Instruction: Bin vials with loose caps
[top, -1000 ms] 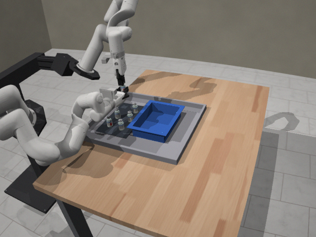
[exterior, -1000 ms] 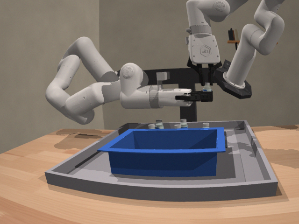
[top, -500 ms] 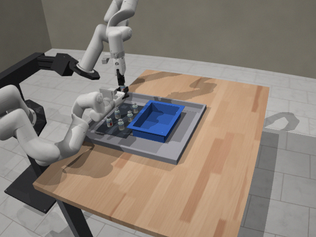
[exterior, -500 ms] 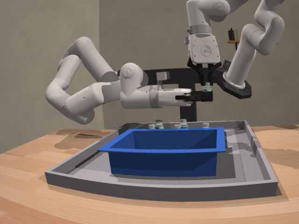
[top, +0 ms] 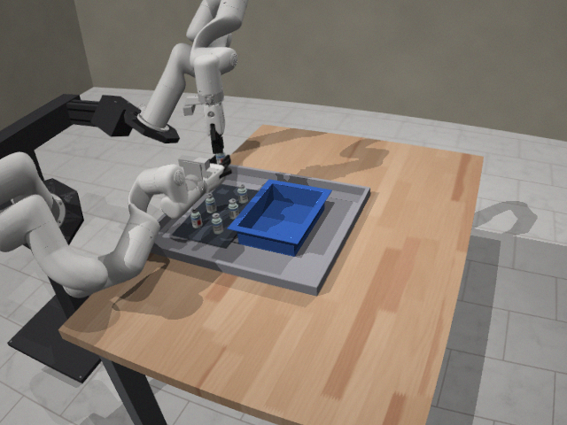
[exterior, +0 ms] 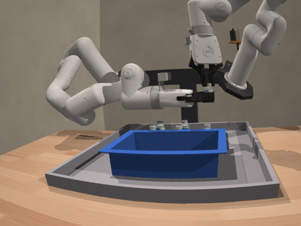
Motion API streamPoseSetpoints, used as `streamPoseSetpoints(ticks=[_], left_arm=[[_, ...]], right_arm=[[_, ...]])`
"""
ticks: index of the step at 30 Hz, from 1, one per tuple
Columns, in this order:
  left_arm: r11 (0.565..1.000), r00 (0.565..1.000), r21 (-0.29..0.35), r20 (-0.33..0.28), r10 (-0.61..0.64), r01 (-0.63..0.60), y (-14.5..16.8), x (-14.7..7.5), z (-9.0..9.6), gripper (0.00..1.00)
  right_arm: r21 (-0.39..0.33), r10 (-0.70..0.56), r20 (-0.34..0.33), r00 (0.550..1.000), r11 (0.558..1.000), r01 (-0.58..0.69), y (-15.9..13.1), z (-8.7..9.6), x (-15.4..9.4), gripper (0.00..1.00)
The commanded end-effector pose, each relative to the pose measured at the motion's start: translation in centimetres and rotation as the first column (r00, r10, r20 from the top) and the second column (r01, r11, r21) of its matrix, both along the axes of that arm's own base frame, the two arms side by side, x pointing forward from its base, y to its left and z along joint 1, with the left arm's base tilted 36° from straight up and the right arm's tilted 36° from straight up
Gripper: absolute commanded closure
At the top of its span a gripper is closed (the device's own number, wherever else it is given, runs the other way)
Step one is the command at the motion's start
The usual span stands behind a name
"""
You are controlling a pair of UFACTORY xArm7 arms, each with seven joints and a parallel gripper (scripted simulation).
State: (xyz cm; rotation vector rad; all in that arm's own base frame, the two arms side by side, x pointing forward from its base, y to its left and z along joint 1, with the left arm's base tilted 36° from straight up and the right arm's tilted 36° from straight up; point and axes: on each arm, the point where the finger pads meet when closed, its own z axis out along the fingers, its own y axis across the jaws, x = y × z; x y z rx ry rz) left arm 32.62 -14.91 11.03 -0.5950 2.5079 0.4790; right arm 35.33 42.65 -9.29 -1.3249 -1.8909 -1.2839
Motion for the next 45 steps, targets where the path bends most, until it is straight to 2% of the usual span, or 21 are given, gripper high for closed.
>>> streamPoseSetpoints(ticks=[1, 24, 27, 41, 45], left_arm=[[1.0, 1.0, -0.015, 0.016, 0.023, -0.023, -0.14, 0.03, 0.07, 0.77], [0.989, 0.989, -0.073, 0.072, 0.133, -0.127, -0.13, 0.08, 0.15, 0.77], [0.992, 0.991, -0.064, 0.062, 0.116, -0.112, -0.14, 0.07, 0.12, 0.77], [0.975, 0.973, -0.112, 0.102, 0.206, -0.194, -0.17, 0.07, 0.04, 0.77], [0.977, 0.976, -0.106, 0.097, 0.195, -0.185, -0.14, 0.07, 0.07, 0.77]], right_arm=[[0.004, 0.003, 0.001, 1.0, 1.0, -0.003, 0.18, 0.24, -0.1, 1.0], [0.004, 0.003, 0.001, 1.0, 1.0, -0.003, 0.12, 0.26, -0.05, 1.0], [0.005, 0.004, 0.001, 1.0, 1.0, -0.004, 0.15, 0.27, -0.07, 1.0], [0.005, 0.004, 0.001, 1.0, 1.0, -0.004, 0.18, 0.22, -0.11, 1.0], [0.004, 0.003, 0.001, 1.0, 1.0, -0.003, 0.14, 0.22, -0.08, 1.0]])
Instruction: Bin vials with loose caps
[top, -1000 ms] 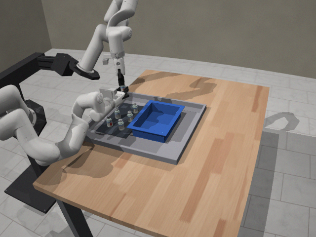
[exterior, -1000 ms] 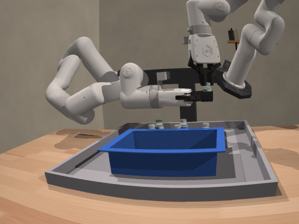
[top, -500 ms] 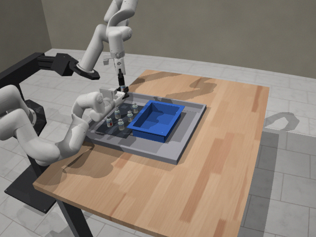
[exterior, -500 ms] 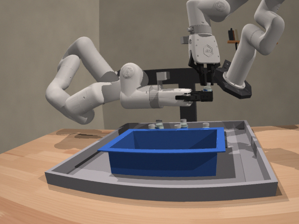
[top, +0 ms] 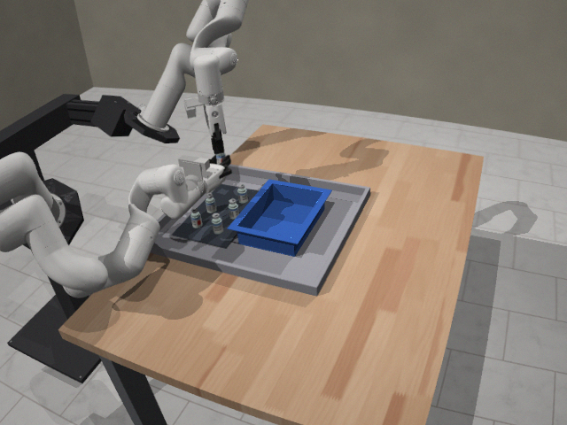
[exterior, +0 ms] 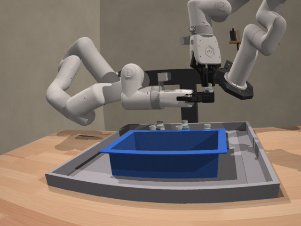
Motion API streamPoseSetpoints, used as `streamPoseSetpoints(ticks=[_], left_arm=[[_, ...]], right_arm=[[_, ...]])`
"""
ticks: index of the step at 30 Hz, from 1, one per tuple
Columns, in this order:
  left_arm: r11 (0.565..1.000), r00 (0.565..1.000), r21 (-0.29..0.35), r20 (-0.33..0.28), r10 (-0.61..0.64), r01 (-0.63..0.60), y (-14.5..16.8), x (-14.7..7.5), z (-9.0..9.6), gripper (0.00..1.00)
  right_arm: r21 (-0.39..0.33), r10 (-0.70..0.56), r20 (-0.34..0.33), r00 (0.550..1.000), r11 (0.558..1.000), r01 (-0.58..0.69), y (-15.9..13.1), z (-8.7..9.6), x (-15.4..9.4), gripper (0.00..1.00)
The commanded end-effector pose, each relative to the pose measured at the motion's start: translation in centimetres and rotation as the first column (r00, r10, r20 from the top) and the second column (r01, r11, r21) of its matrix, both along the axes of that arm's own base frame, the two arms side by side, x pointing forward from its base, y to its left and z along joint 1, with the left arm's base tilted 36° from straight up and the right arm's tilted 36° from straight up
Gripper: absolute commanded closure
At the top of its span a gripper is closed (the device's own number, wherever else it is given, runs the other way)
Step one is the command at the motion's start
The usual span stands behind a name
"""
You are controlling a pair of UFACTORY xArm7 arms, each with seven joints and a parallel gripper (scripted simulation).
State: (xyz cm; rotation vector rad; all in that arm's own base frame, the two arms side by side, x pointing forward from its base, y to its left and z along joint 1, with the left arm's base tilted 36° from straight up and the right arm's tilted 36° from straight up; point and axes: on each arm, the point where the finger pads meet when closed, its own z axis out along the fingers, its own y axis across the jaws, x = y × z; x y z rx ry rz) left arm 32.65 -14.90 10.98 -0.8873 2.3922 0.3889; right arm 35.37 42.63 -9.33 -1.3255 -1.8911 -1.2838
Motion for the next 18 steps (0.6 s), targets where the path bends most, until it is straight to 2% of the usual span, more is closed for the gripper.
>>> streamPoseSetpoints(ticks=[1, 13, 18], left_arm=[[1.0, 1.0, -0.004, 0.004, 0.001, -0.001, -0.15, 0.03, 0.11, 0.77], [0.996, 0.996, -0.042, 0.043, 0.075, -0.073, -0.14, -0.01, 0.14, 0.77], [0.998, 0.998, -0.033, 0.034, 0.057, -0.056, -0.15, 0.01, 0.13, 0.77]], right_arm=[[0.004, 0.004, 0.001, 1.0, 1.0, -0.004, 0.16, 0.26, -0.11, 1.0], [0.004, 0.004, 0.001, 1.0, 1.0, -0.004, 0.11, 0.29, -0.08, 1.0], [0.005, 0.004, 0.001, 1.0, 1.0, -0.004, 0.16, 0.29, -0.12, 1.0]])
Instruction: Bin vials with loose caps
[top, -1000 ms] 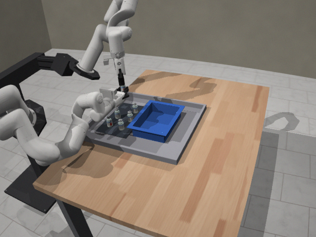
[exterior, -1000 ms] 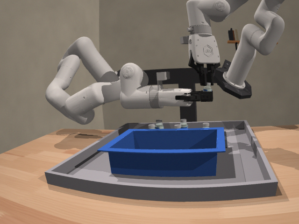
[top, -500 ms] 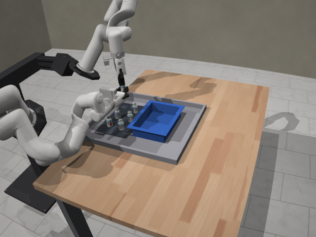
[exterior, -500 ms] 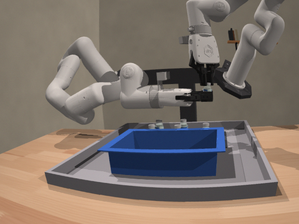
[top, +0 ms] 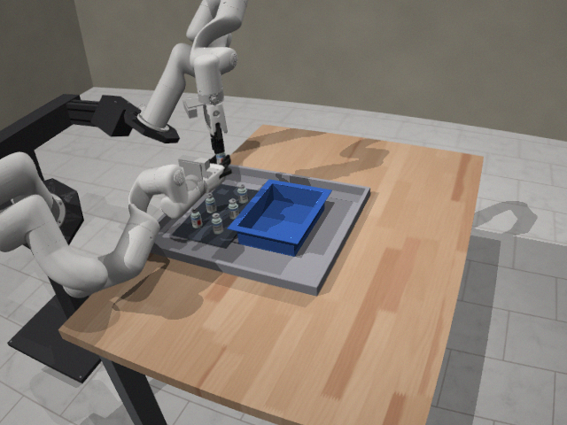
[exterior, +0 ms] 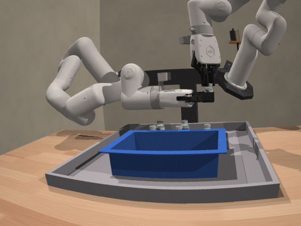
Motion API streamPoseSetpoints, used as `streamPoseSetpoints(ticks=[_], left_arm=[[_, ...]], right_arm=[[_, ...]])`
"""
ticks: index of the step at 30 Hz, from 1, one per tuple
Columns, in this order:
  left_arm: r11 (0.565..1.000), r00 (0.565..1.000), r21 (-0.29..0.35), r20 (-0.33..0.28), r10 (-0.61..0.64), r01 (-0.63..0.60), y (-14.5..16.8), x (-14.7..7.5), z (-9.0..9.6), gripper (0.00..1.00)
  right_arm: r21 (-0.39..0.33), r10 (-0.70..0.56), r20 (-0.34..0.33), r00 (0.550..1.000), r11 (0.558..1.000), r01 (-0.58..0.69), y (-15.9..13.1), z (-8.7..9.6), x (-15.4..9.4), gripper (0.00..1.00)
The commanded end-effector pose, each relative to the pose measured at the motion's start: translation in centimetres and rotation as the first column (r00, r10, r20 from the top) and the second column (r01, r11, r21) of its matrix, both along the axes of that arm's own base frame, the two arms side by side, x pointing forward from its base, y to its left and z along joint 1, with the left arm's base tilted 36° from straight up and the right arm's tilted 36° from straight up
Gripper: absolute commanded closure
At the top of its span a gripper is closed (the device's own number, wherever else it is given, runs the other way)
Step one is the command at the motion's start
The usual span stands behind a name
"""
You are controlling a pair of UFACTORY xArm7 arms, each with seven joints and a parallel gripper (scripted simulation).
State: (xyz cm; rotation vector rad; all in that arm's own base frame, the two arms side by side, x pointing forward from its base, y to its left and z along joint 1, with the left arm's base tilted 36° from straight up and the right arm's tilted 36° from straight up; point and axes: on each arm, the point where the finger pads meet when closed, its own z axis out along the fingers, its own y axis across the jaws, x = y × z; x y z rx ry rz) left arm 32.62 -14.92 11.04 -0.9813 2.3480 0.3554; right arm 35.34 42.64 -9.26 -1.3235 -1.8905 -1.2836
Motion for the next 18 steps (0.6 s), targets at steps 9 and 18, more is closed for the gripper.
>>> streamPoseSetpoints(ticks=[9, 18], left_arm=[[1.0, 1.0, -0.005, 0.007, 0.005, -0.005, -0.1, 0.04, 0.05, 0.77], [1.0, 1.0, -0.005, 0.007, 0.004, -0.004, -0.12, 0.04, 0.06, 0.77]], right_arm=[[0.004, 0.003, 0.001, 1.0, 1.0, -0.003, 0.18, 0.22, -0.06, 1.0], [0.004, 0.003, 0.001, 1.0, 1.0, -0.003, 0.16, 0.2, -0.09, 0.0]])
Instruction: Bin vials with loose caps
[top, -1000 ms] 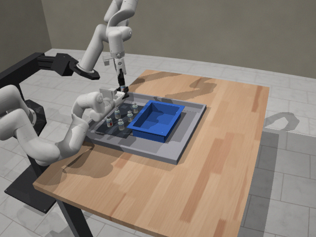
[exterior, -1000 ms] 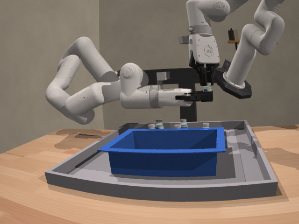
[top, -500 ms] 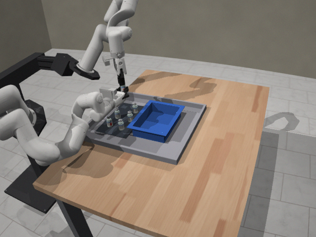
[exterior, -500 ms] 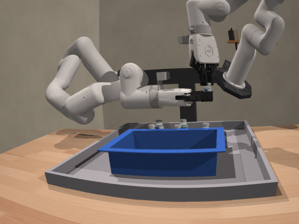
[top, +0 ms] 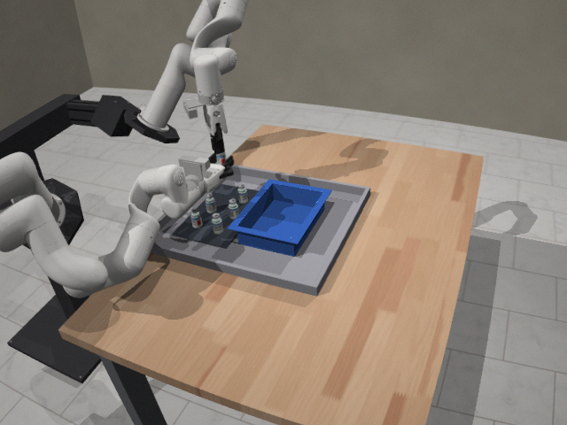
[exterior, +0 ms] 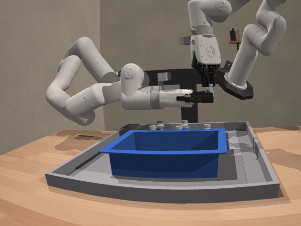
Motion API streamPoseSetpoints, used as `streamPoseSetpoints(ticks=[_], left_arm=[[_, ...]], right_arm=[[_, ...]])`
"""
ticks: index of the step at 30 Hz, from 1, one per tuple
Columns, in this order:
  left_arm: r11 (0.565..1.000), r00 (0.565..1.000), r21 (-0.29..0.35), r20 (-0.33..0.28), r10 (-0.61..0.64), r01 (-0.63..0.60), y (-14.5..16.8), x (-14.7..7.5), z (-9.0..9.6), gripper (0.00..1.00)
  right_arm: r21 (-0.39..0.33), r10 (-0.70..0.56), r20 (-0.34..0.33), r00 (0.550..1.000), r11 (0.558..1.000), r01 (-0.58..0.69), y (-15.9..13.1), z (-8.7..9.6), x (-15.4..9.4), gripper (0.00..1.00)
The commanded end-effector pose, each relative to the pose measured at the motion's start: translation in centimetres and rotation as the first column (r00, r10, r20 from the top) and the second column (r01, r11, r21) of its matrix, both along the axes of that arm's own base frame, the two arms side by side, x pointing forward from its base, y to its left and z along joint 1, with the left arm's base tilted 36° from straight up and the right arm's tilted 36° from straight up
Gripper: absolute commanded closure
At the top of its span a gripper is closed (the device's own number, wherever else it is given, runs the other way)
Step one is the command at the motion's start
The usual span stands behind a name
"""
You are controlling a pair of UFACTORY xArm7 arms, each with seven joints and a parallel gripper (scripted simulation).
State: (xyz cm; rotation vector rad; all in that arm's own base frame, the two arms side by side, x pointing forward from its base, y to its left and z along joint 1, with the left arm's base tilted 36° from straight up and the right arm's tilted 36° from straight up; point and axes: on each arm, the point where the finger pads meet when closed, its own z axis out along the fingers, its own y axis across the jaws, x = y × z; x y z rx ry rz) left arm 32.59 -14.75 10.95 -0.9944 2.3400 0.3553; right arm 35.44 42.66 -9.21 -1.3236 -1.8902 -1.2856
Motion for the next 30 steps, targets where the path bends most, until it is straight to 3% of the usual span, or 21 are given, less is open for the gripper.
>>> streamPoseSetpoints(ticks=[1, 13, 30], left_arm=[[1.0, 1.0, -0.003, 0.002, -0.006, 0.006, -0.3, 0.1, 0.1, 0.77], [1.0, 1.0, -0.003, 0.002, -0.006, 0.006, -0.3, 0.0, 0.1, 0.77], [1.0, 1.0, -0.003, 0.002, -0.006, 0.006, -0.3, 0.1, 0.2, 0.77]], right_arm=[[0.003, 0.004, 0.0, 1.0, 1.0, -0.004, 0.1, 0.1, -0.2, 0.0], [0.003, 0.004, 0.0, 1.0, 1.0, -0.004, 0.1, 0.1, -0.2, 0.0], [0.003, 0.004, 0.0, 1.0, 1.0, -0.004, -4.4, 2.3, -0.8, 0.0]])
